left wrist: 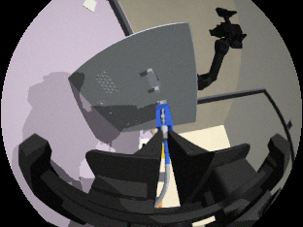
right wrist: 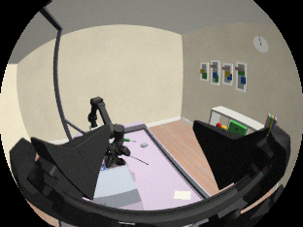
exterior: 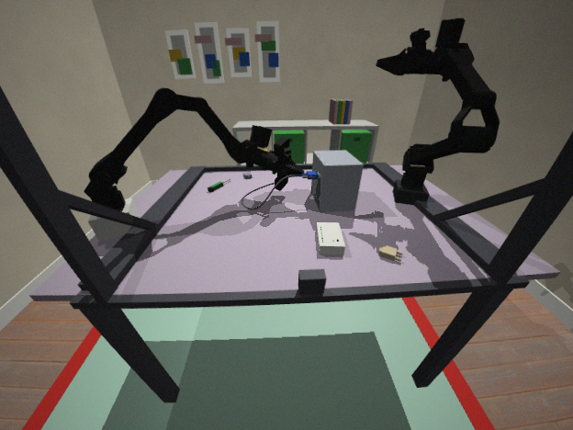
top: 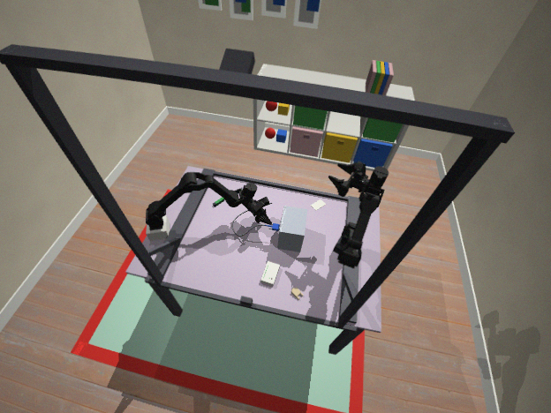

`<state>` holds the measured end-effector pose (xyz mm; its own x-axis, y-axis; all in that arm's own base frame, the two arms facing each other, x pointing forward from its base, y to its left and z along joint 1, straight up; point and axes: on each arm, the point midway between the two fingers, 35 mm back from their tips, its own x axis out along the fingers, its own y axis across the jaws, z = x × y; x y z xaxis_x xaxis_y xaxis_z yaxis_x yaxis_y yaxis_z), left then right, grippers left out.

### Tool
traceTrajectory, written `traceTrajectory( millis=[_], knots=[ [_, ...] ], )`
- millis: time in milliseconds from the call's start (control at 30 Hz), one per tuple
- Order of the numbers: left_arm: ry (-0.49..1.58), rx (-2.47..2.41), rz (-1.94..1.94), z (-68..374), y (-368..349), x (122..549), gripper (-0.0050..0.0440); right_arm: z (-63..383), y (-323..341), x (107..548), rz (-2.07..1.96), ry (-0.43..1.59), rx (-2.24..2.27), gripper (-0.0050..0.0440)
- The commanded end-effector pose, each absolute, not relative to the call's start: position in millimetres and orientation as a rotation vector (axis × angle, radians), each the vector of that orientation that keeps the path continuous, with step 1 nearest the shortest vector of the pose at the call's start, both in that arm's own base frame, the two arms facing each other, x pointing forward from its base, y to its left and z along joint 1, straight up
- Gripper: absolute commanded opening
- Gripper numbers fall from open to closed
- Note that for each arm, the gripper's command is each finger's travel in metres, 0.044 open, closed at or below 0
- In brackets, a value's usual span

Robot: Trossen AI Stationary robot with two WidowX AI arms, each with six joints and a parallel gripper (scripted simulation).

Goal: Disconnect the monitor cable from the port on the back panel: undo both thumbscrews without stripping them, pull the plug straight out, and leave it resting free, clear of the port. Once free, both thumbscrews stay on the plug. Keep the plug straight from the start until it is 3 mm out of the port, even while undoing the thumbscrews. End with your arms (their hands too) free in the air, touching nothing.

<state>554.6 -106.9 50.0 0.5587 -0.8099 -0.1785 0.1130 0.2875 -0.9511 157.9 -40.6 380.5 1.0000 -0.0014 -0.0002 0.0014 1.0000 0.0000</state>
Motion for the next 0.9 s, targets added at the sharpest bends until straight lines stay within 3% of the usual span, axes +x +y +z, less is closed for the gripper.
traceTrajectory(
  millis=[0,867],
  knots=[
    [0.738,-1.132,-0.729,63.1,-106.8,557.4,0.0,383.4,-39.4,157.6,0.0,-0.001,-0.006,0.044],
    [0.749,-1.36,-0.782,58.2,-106.1,557.6,0.0,383.4,-39.4,157.6,0.0,-0.001,-0.006,0.044]
  ],
)
